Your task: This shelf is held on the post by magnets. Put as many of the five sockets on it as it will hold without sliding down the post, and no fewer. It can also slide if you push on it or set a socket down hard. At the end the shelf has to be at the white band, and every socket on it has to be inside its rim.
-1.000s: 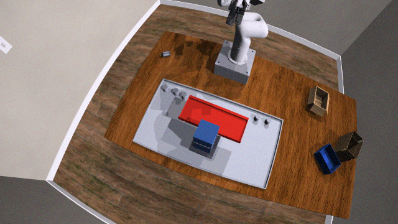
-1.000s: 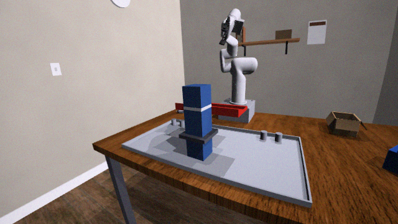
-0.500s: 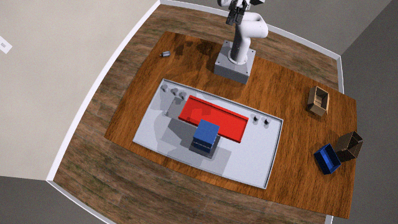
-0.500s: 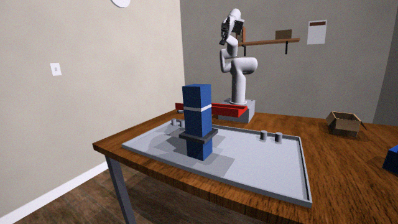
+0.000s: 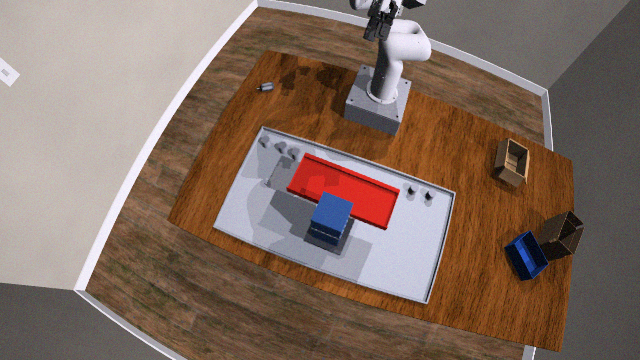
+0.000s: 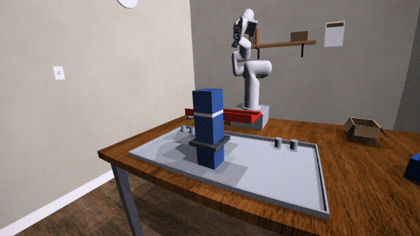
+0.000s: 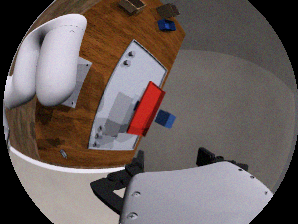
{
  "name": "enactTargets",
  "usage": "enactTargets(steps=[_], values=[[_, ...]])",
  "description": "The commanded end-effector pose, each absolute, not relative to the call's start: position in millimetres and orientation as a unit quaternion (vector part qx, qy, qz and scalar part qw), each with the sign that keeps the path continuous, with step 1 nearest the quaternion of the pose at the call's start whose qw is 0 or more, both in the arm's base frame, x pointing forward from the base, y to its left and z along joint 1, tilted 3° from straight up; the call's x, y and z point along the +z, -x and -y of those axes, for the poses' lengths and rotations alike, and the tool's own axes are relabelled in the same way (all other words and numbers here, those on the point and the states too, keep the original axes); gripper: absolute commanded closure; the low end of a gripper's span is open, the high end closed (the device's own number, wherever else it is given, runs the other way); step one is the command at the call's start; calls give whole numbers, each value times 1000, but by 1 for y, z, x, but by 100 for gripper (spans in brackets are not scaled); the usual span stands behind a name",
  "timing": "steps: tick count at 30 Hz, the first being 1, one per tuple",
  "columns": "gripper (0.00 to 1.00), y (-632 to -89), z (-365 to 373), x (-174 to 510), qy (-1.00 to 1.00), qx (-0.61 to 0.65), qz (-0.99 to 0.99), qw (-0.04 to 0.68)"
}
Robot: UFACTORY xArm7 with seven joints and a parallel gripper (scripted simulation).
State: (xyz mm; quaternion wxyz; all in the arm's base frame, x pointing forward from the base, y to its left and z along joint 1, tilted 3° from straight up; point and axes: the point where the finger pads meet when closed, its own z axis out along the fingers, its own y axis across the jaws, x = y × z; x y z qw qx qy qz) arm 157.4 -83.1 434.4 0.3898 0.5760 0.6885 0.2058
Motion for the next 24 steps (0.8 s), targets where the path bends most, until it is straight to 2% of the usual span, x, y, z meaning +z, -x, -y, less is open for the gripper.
enactTargets(steps=[1,5,6,8,9,12,15,18,20,24], values=[[0,-170,79,428,-584,202,-695,367],[0,-212,66,396,-621,181,-710,278],[0,-212,66,396,-621,181,-710,278],[0,-237,59,367,-651,160,-709,217],[0,-237,59,367,-651,160,-709,217],[0,-258,54,333,-685,132,-699,155],[0,-258,54,333,-685,132,-699,155],[0,-278,52,280,-734,85,-670,76],[0,-278,52,280,-734,85,-670,76],[0,-286,54,234,-774,38,-632,20]])
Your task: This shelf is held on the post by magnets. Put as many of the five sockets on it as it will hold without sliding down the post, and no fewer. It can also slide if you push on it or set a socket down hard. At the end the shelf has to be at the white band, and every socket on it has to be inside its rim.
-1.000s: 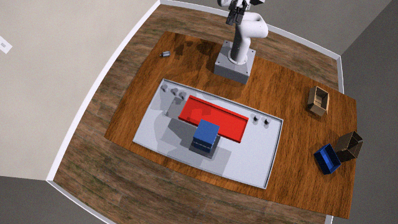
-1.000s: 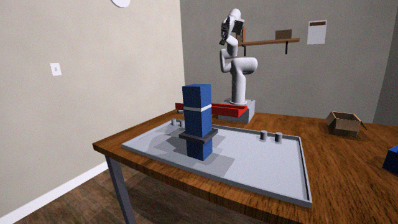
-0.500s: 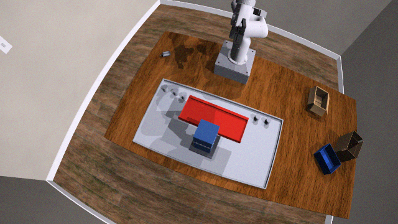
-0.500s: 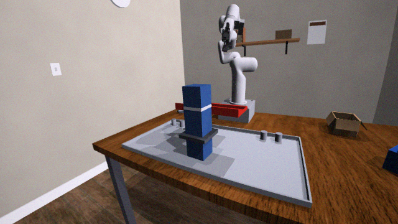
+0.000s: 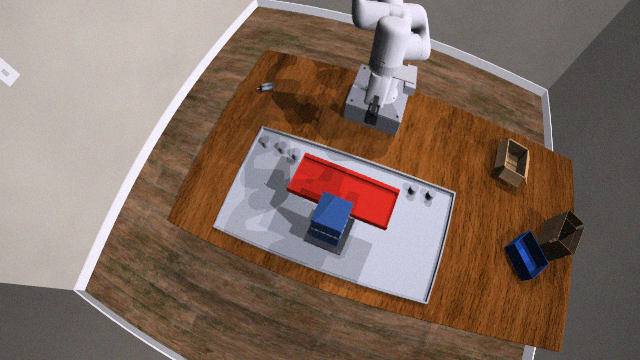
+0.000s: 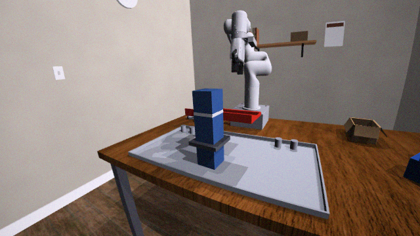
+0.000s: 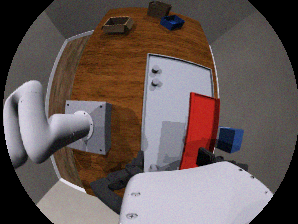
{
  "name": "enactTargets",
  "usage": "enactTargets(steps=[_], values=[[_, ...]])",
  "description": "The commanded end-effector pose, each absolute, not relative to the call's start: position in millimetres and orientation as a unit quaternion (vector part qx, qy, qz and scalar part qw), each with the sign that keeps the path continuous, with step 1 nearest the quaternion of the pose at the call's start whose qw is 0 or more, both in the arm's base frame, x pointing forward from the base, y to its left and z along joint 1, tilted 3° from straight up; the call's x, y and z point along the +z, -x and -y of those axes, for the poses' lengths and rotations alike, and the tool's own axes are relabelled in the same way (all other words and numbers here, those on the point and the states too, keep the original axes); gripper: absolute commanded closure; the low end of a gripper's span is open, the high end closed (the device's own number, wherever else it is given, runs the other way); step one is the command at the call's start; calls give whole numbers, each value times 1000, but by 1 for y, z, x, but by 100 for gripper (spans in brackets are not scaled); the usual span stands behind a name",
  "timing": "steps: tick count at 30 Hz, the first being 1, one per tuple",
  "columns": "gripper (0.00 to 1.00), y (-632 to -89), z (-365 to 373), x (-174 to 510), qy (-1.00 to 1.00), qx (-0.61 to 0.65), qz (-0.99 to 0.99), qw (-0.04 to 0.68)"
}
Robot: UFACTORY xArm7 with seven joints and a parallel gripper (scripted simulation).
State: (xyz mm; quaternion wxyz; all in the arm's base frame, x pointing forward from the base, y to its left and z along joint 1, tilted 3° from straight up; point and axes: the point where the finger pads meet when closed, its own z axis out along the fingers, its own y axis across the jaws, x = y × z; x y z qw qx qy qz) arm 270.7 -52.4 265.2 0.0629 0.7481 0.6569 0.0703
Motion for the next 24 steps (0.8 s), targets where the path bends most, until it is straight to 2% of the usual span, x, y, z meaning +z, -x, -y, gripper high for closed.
enactTargets(steps=[1,14,15,17,19,24], values=[[0,-286,55,228,-778,33,-627,14],[0,-286,55,224,-782,28,-623,10],[39,-287,56,224,-782,28,-623,10],[39,-286,78,221,-782,30,-623,10],[39,-279,130,210,-781,34,-623,10],[39,-270,164,202,-781,34,-623,11]])
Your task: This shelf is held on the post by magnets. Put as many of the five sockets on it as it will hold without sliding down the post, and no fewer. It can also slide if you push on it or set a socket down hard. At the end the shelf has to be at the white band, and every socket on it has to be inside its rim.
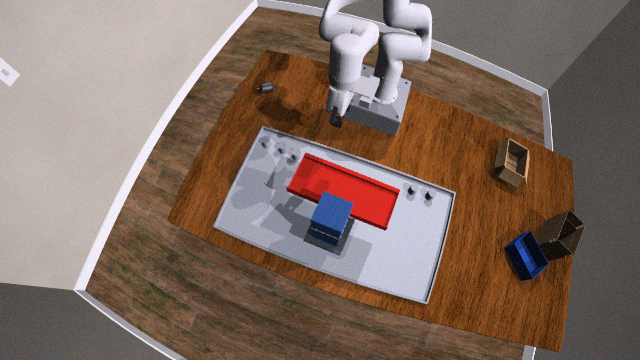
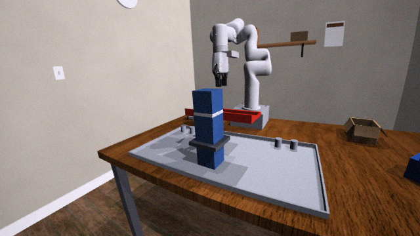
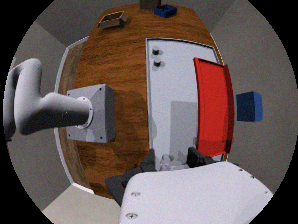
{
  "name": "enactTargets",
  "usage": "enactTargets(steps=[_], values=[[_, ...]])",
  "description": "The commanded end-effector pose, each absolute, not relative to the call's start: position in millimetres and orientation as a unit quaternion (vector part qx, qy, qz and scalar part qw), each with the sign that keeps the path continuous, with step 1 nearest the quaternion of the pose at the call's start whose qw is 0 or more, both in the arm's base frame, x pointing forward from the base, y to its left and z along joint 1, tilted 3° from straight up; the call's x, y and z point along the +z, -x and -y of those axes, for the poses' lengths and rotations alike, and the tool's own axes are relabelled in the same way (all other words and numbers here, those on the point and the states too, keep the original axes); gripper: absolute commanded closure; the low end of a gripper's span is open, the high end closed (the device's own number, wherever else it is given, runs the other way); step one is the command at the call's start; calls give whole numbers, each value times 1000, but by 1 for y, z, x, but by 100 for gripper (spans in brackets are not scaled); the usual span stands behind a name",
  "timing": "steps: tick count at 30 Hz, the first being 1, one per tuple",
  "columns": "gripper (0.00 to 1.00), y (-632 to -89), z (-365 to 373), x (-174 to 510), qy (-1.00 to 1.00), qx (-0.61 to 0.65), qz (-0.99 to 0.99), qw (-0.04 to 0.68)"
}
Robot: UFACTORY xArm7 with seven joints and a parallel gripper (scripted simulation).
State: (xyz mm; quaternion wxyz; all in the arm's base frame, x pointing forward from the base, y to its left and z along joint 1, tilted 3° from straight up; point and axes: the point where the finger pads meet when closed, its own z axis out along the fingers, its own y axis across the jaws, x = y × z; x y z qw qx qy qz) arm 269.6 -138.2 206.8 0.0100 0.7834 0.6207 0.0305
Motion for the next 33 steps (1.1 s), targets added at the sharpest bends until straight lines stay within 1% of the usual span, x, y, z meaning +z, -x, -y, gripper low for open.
enactTargets(steps=[1,3,6,8,26,33], values=[[39,-270,164,202,-781,34,-623,11],[39,-242,221,183,-781,32,-623,10],[39,-241,224,182,-781,32,-623,10],[39,-217,256,169,-781,29,-623,9],[39,-212,263,164,-781,28,-624,8],[39,-222,264,145,-781,28,-624,8]])
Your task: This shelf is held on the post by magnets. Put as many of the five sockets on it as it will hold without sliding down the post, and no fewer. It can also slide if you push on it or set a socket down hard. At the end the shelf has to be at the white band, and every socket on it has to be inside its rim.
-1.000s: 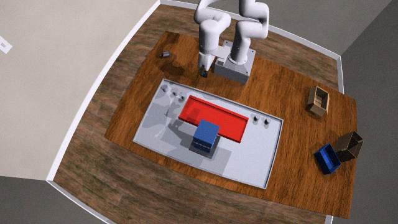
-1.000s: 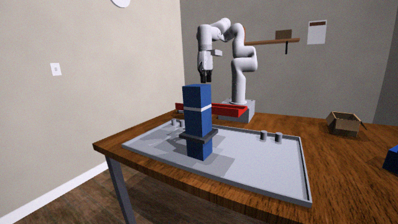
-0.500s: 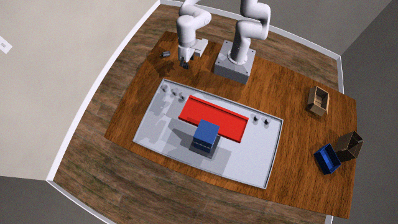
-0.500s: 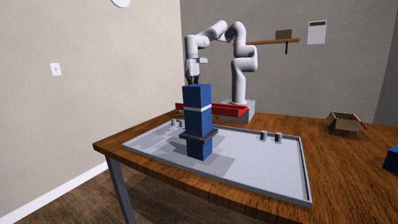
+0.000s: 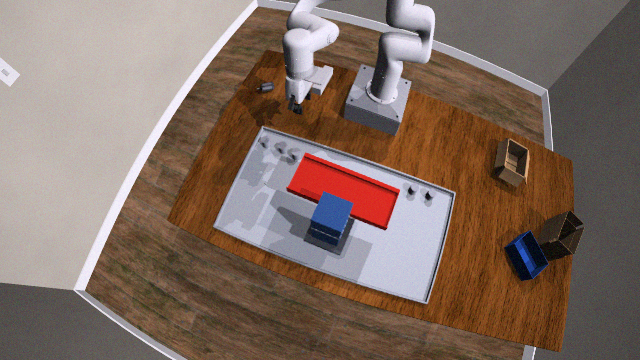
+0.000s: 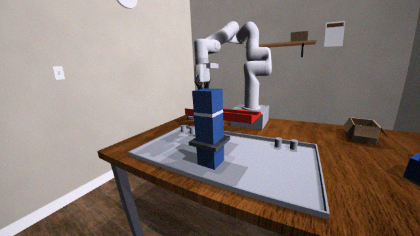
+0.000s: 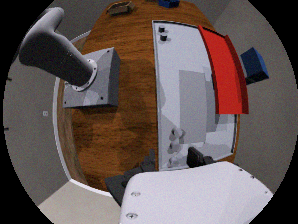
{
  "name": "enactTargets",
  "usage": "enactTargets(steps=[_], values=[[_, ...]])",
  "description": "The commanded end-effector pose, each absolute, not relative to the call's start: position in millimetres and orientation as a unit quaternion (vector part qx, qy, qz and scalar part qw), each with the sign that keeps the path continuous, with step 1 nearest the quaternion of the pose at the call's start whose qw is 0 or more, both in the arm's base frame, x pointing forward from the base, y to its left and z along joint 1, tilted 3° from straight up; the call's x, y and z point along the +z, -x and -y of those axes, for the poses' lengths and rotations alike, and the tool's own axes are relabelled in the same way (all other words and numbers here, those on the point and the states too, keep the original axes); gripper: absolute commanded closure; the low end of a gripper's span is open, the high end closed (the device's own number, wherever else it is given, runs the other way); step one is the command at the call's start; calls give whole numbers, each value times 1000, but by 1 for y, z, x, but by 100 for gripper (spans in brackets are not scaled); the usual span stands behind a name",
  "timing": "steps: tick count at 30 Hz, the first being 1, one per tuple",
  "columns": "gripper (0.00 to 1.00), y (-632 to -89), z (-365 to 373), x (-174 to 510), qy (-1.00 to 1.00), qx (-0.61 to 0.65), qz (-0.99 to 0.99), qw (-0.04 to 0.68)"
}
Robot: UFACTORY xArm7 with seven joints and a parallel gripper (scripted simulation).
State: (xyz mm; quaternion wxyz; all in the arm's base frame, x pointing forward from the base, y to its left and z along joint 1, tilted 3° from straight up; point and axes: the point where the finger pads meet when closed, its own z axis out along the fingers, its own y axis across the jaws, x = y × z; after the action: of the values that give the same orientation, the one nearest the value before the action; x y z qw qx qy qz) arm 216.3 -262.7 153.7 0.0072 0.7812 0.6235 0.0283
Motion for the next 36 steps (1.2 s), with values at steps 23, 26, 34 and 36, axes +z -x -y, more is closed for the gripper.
enactTargets(steps=[23,26,34,36], values=[[39,-268,272,59,-781,28,-624,8],[39,-271,273,52,-781,28,-624,8],[39,-282,274,33,-781,28,-624,8],[39,-282,274,33,-781,28,-624,8]])
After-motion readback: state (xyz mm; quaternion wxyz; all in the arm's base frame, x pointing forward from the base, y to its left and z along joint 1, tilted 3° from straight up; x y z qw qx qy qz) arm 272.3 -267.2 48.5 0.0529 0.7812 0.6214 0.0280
